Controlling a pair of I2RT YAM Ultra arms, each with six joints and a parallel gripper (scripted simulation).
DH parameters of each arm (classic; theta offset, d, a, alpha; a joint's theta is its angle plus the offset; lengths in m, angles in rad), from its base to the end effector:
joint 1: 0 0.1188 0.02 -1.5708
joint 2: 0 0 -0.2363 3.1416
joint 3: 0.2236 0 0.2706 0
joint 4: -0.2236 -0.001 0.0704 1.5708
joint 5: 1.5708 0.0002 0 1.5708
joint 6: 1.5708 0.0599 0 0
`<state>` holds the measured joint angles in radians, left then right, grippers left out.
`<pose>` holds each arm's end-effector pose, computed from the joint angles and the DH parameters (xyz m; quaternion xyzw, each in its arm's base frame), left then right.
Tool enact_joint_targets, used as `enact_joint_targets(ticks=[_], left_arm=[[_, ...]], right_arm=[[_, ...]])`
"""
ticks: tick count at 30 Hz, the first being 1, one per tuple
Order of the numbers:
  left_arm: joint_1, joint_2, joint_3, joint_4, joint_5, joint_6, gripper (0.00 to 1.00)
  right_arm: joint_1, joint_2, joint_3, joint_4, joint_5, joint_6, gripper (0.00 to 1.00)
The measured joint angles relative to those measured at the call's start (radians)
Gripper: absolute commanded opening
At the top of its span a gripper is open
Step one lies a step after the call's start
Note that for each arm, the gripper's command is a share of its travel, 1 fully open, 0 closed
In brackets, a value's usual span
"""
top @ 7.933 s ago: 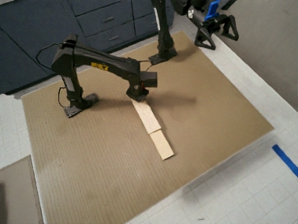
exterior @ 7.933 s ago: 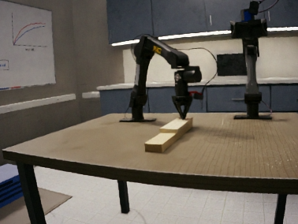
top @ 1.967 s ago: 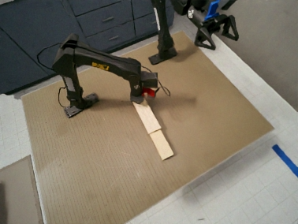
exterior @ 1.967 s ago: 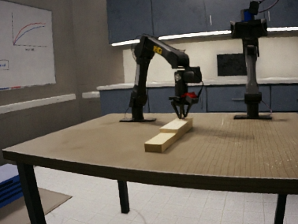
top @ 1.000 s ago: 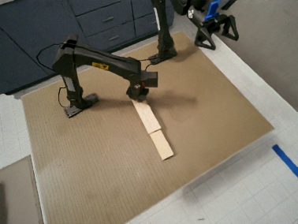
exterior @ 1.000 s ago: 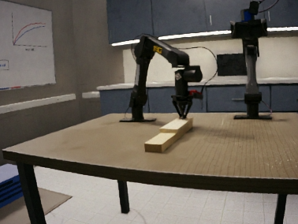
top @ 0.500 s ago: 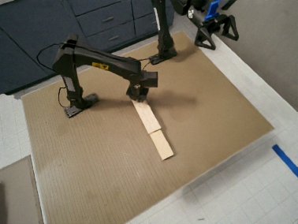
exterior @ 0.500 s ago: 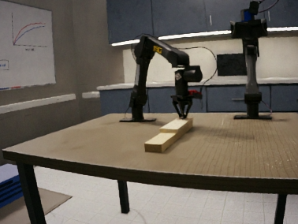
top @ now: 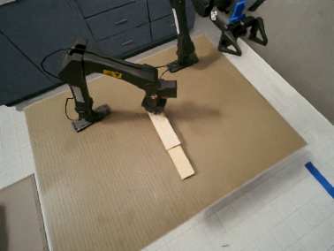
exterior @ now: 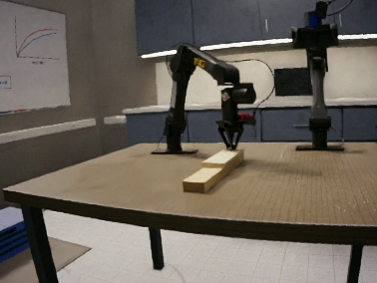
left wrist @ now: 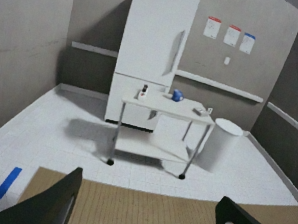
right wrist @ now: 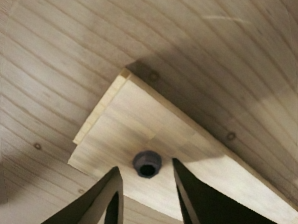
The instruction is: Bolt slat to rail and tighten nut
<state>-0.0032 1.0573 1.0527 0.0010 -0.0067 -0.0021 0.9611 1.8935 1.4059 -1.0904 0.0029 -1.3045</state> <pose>0.2984 0.0004 0.3827 -0.0020 0.7084 0.0005 0.7058 0.2026 0.2915 0.1420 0.9056 -0.4241 0.0008 0.0038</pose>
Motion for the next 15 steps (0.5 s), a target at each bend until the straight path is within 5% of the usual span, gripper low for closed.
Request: enact_joint_targets(ticks=[15], left_arm=[[0.0,0.0,0.0,0.0,0.0,0.0,1.0]], right_arm=[[0.0,0.0,0.0,0.012,0.0,0.0,0.34]])
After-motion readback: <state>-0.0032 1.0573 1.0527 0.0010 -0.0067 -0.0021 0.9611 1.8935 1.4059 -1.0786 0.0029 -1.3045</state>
